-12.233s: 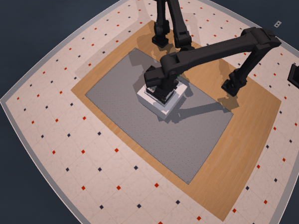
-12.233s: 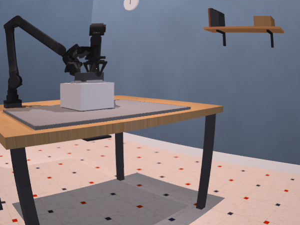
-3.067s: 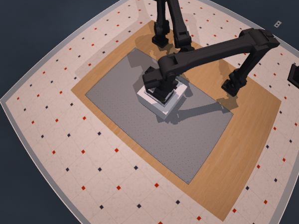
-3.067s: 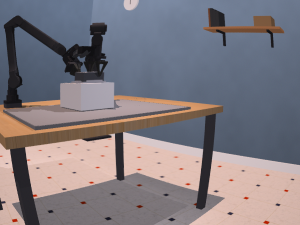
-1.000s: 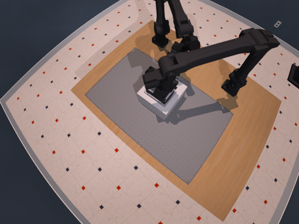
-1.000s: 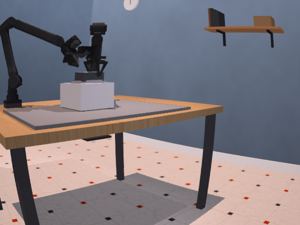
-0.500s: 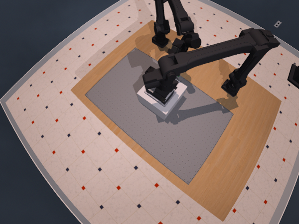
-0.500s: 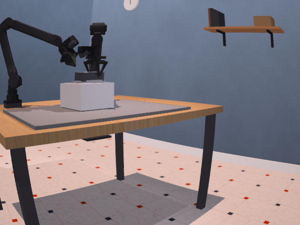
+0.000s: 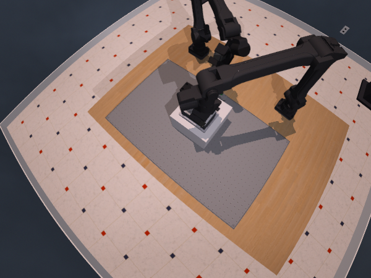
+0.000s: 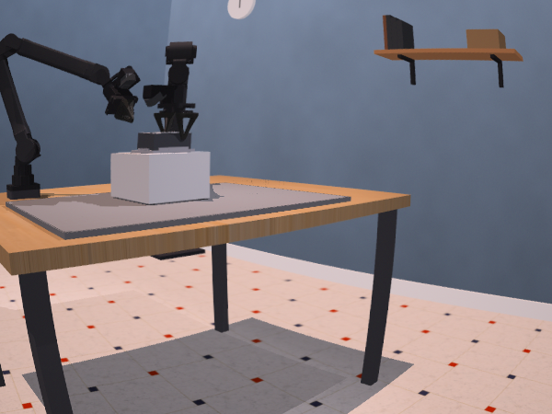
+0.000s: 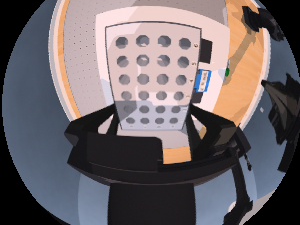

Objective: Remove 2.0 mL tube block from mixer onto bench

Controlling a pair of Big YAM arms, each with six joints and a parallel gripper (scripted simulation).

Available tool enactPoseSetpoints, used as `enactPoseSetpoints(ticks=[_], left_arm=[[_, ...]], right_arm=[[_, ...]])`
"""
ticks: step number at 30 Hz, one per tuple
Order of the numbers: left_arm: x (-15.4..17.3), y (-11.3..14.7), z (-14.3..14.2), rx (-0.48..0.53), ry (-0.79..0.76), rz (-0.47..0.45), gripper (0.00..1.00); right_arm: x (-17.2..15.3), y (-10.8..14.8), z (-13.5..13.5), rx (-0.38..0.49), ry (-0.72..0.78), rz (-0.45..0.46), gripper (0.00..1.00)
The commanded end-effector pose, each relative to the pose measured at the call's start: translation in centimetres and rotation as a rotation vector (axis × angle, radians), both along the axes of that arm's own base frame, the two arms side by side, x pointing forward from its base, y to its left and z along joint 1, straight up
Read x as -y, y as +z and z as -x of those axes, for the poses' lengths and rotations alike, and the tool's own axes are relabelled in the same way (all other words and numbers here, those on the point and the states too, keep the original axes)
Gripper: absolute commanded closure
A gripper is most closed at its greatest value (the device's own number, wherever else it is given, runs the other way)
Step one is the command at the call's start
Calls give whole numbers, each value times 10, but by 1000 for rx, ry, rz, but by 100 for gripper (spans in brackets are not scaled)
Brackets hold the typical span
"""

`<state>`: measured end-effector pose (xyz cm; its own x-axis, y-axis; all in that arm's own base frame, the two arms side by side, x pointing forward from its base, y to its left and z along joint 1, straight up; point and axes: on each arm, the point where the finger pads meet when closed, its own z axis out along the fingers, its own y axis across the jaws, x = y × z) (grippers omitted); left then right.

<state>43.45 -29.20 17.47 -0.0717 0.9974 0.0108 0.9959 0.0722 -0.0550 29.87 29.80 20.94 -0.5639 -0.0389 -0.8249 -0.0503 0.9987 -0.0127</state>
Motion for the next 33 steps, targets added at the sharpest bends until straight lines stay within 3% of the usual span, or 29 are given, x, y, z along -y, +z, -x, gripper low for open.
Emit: enactPoseSetpoints(ticks=[1,7,17,25,33], left_arm=[[23,28,-15,75,-20,55,100],[24,27,-16,75,-20,55,100],[26,28,-18,76,-20,56,100],[26,28,-18,75,-19,56,100],[26,28,-17,74,-19,56,100]], right_arm=[[-1,15,7,11,-4,-37,100],[8,-2,17,-13,-7,1,100],[10,20,25,9,-6,-33,100],[22,5,40,-10,-8,1,100],[22,23,45,8,-8,-35,100]])
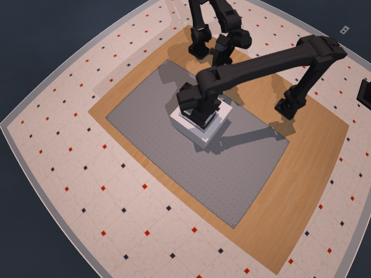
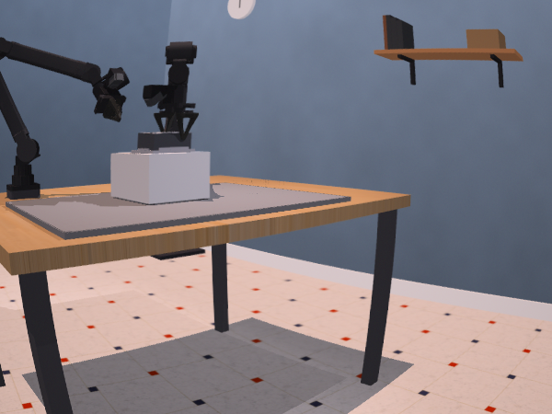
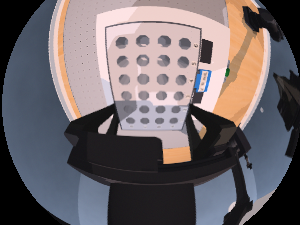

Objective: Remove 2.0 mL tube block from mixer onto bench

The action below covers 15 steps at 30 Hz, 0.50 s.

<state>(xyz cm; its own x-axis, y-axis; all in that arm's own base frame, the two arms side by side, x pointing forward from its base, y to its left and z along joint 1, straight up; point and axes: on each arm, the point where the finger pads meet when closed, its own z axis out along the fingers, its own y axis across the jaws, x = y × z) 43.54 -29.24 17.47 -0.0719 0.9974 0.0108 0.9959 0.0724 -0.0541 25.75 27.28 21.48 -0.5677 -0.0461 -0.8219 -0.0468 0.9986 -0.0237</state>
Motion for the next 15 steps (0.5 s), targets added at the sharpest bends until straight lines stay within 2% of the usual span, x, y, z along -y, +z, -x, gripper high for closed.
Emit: enactPoseSetpoints(ticks=[1,15], left_arm=[[26,28,-16,73,-19,56,100],[26,28,-16,72,-19,56,100]], right_arm=[[-4,19,6,14,-4,-50,100],[4,26,20,15,-9,-54,100]])
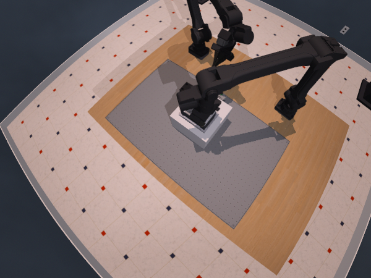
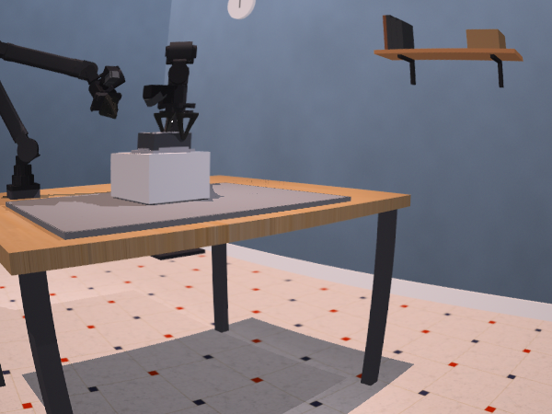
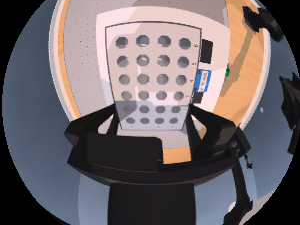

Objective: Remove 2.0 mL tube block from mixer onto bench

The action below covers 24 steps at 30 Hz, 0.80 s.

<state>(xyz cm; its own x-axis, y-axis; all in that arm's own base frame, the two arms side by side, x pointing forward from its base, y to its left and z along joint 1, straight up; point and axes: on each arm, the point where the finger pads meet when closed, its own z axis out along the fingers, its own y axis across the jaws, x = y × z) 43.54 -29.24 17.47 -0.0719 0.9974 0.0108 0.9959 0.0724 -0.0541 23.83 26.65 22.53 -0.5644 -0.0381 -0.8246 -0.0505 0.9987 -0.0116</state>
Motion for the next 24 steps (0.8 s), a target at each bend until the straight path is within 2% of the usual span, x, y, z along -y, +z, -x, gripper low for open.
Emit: enactPoseSetpoints(ticks=[1,7,13,16,19,24], left_arm=[[26,28,-16,72,-19,56,100],[26,28,-15,71,-18,56,100],[26,28,-15,71,-18,56,100],[26,28,-15,71,-18,56,100],[26,28,-15,70,-18,56,100],[26,28,-15,70,-18,56,100]], right_arm=[[-2,24,2,11,-9,-41,100],[-2,73,9,20,-8,-67,100],[45,59,2,-137,-14,-12,100],[41,56,3,-148,6,-6,100],[62,51,0,-225,0,11,100],[90,67,-3,-309,5,-12,100]])
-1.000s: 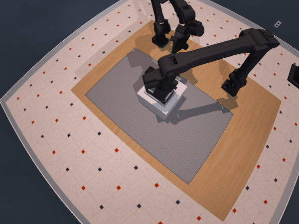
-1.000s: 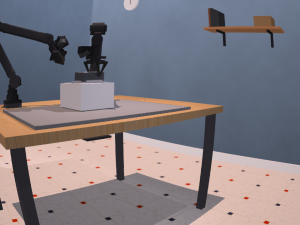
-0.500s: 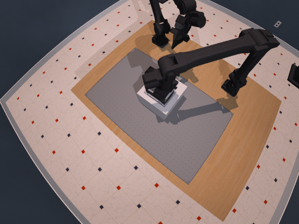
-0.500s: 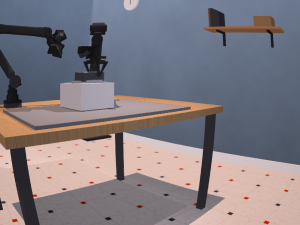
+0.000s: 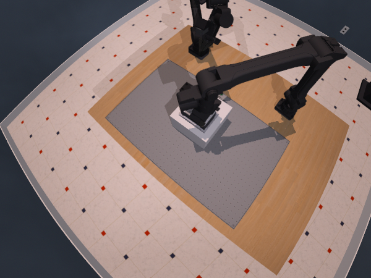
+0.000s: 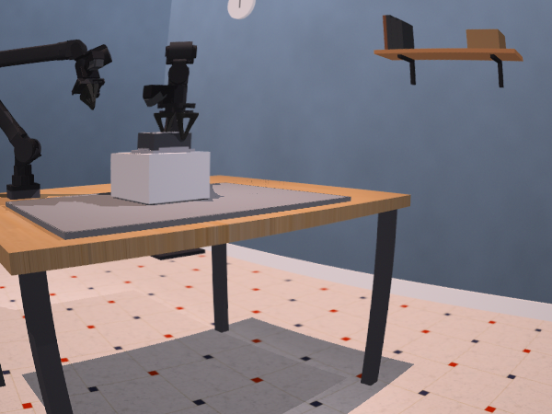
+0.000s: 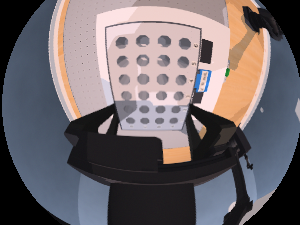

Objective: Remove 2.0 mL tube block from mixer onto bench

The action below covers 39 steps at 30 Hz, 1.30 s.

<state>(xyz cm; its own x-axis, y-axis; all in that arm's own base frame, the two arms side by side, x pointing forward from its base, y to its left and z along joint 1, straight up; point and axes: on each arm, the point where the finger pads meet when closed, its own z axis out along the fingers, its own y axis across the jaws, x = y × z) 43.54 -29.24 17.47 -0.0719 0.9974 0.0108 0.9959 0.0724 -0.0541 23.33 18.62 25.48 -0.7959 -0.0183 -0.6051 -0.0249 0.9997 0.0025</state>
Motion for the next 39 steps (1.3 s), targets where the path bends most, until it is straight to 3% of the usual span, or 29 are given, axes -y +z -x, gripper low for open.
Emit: enactPoseSetpoints(ticks=[1,6,9,15,18,23,26,29,31,39], left_arm=[[26,28,-15,69,-18,56,100],[26,28,-15,69,-18,56,100],[26,28,-15,69,-18,56,100],[26,28,-14,68,-17,56,100],[26,27,-14,68,-17,56,100],[27,27,-14,67,-17,56,100],[27,27,-14,67,-17,56,100],[27,27,-14,67,-17,56,100],[27,27,-14,67,-17,56,100],[27,27,-13,66,-16,56,100]], right_arm=[[14,39,-9,-7,30,-18,100],[38,33,-15,-121,22,-4,100],[37,29,-13,-134,36,3,100],[75,30,-21,-266,18,6,100],[88,35,-21,-273,27,-3,100],[117,31,-25,-397,15,11,100],[116,28,-24,-407,30,13,100],[137,26,-25,-470,20,24,100],[150,27,-25,-441,12,25,100],[186,25,-32,-643,31,33,100]])
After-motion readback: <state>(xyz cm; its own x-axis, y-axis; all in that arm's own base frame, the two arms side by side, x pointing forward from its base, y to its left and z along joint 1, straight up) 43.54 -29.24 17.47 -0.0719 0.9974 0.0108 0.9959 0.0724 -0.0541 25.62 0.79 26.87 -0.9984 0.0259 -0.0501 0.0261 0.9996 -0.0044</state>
